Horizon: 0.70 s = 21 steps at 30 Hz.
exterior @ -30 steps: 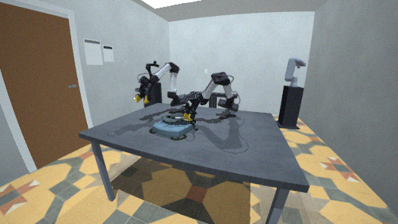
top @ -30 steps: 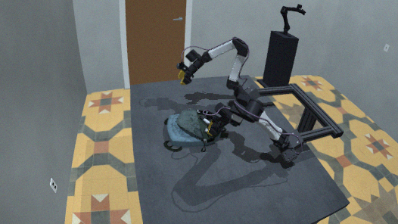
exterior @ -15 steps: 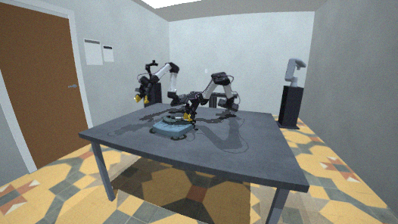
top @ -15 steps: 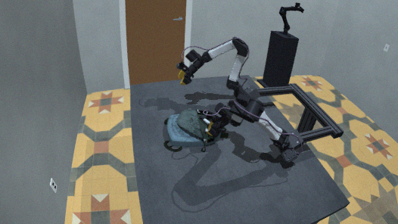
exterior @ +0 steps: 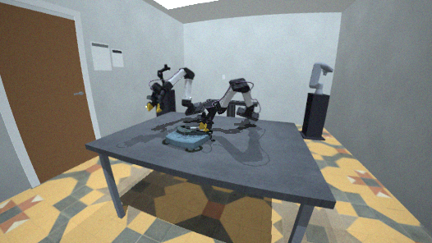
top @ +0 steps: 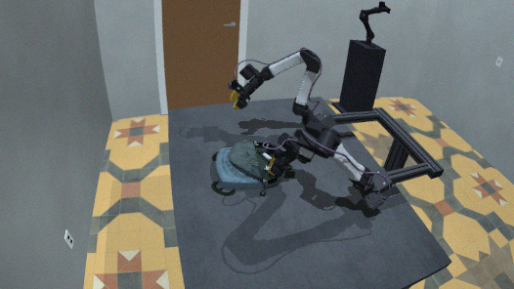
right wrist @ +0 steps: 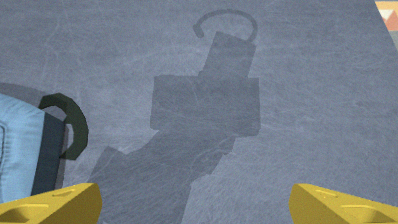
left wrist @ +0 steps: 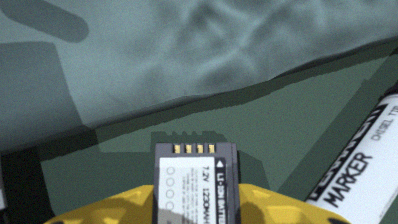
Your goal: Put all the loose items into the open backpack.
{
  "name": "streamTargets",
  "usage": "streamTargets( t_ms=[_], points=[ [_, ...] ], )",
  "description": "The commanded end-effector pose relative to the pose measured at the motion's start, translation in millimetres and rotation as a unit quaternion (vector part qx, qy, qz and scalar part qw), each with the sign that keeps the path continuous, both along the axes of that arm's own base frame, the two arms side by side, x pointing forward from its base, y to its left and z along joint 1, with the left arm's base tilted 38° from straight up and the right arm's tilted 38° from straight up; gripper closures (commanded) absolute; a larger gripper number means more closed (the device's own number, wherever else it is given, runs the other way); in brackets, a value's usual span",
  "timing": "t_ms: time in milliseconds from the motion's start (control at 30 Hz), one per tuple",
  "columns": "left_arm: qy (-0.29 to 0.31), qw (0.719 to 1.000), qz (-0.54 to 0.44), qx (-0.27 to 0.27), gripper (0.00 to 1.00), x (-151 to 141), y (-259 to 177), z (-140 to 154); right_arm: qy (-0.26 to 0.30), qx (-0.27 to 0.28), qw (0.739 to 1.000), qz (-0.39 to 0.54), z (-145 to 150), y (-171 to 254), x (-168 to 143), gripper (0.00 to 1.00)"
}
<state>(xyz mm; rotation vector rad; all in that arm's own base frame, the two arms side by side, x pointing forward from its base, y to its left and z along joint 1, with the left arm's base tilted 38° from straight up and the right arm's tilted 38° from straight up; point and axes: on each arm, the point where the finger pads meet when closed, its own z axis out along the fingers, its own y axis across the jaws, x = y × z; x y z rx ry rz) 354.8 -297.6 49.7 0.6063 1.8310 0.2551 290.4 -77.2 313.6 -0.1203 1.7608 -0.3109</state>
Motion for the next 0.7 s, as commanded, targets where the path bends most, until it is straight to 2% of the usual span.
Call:
streamTargets(
  t_ms=[0, 667],
  points=[
    [0.008, 1.000, 0.014, 0.015, 0.71, 0.9, 13.4, -4.2, -0.007, -0.003, 1.000, 0.002, 5.4, 1.5, -0.9, 0.10],
    [0.005, 1.000, 0.014, 0.012, 0.71, 0.5, 13.6, -0.8, -0.007, -0.003, 1.000, 0.002, 5.4, 1.5, -0.9, 0.10]
  ],
)
